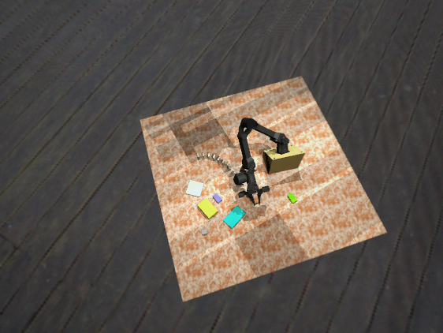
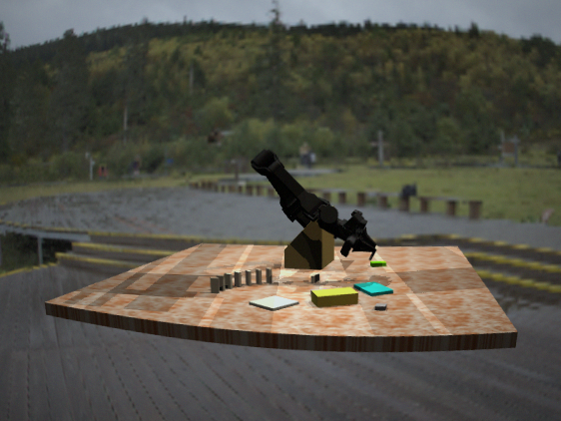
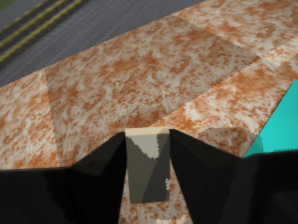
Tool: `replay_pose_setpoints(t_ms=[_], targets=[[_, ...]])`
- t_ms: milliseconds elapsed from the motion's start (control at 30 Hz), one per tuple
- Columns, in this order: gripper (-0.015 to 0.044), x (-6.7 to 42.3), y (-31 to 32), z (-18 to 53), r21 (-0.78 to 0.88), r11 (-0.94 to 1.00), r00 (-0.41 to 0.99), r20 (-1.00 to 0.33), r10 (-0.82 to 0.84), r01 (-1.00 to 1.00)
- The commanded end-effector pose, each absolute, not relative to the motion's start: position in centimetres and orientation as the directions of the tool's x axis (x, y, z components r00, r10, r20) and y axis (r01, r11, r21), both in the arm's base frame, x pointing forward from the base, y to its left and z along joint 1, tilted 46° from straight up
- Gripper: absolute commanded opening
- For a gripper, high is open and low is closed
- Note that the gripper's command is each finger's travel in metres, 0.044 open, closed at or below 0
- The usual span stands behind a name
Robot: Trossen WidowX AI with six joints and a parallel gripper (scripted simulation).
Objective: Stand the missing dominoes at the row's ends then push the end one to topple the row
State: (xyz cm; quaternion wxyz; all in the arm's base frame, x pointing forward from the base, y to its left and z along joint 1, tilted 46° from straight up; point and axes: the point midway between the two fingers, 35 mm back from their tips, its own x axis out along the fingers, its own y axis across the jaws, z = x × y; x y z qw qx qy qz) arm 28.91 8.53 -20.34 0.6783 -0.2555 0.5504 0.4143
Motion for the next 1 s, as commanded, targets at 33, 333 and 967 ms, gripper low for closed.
replay_pose_setpoints(t_ms=[33,333,967], targets=[[0.0107,28.9,8.2,-19.2,0.075,0.502,0.135,-0.920,0.369,-0.862],[0.0107,28.6,7.7,-17.3,-0.007,0.466,0.258,-0.840,0.477,-0.885],[0.0107,27.6,7.0,-13.4,-0.176,0.421,0.415,-0.694,0.588,-0.890]])
